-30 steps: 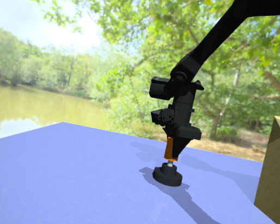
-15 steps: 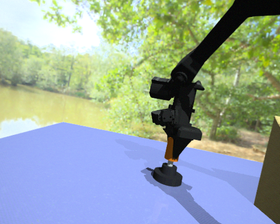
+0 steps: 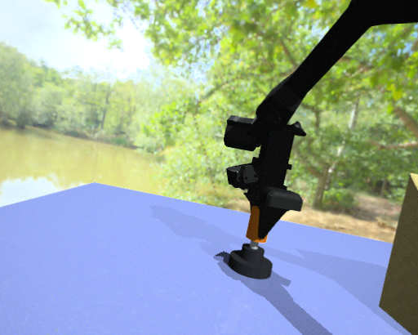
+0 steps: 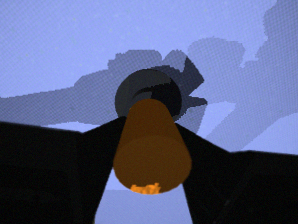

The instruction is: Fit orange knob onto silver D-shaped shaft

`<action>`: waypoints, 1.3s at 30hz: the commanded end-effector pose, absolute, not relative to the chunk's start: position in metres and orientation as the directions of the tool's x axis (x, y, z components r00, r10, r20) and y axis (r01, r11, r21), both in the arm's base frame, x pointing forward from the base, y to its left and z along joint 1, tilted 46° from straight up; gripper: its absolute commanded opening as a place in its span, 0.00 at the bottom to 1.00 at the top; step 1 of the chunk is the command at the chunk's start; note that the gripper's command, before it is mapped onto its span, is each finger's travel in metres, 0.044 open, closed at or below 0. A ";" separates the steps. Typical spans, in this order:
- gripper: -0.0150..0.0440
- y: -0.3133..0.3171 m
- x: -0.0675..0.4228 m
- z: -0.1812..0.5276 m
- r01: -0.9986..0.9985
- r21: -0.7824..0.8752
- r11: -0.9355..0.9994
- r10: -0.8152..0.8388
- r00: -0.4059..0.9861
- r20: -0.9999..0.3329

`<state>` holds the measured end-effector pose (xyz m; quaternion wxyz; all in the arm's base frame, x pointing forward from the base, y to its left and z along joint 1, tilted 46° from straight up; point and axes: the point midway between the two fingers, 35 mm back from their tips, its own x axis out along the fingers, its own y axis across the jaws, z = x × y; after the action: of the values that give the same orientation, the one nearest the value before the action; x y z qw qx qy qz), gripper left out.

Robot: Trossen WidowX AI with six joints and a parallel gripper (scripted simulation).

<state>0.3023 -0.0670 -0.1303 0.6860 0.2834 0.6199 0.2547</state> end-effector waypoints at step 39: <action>0.25 -0.069 0.303 -0.129 -0.204 0.675 0.709 0.701 0.105 -0.705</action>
<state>0.3039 -0.0693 -0.1300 0.7110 0.2132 0.5903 0.3172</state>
